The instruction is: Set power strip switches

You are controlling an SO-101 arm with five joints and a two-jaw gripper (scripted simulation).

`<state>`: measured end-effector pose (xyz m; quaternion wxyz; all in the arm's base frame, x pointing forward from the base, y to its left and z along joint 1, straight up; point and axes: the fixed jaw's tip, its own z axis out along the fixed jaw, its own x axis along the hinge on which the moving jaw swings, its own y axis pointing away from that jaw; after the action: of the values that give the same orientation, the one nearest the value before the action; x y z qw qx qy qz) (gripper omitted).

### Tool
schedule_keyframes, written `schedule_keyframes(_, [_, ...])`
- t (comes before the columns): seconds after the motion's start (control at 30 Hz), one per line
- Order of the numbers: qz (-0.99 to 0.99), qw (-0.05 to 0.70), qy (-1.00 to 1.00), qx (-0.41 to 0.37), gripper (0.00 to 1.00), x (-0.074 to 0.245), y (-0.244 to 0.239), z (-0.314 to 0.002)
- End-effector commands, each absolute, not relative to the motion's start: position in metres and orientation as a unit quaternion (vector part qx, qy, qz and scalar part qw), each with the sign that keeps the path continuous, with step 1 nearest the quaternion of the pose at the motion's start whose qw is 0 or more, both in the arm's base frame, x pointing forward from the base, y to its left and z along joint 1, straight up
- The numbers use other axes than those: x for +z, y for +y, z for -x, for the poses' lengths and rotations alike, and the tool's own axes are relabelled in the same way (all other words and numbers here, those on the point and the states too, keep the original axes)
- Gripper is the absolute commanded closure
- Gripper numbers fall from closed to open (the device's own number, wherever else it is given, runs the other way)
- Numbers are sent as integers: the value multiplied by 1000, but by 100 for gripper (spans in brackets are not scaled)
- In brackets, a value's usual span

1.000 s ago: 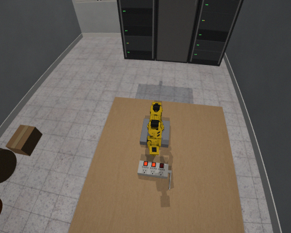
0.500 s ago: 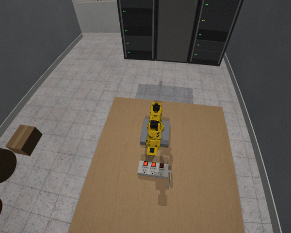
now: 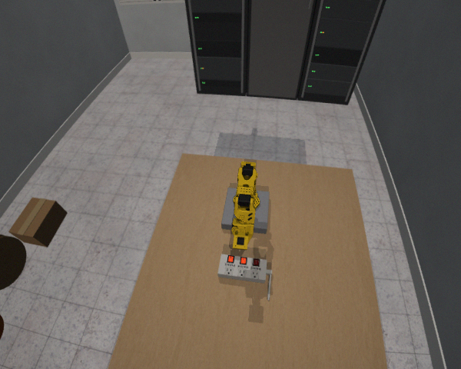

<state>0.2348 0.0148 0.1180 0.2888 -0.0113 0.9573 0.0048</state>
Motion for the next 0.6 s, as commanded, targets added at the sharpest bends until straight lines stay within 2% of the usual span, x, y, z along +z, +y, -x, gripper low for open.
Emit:
schedule_keyframes(0.0, [6, 278, 960, 6, 100, 99, 14, -236])
schedule_keyframes(0.37, [7, 278, 960, 7, 100, 71, 15, -234])
schedule_keyframes(0.57, [7, 278, 960, 7, 100, 66, 16, -233])
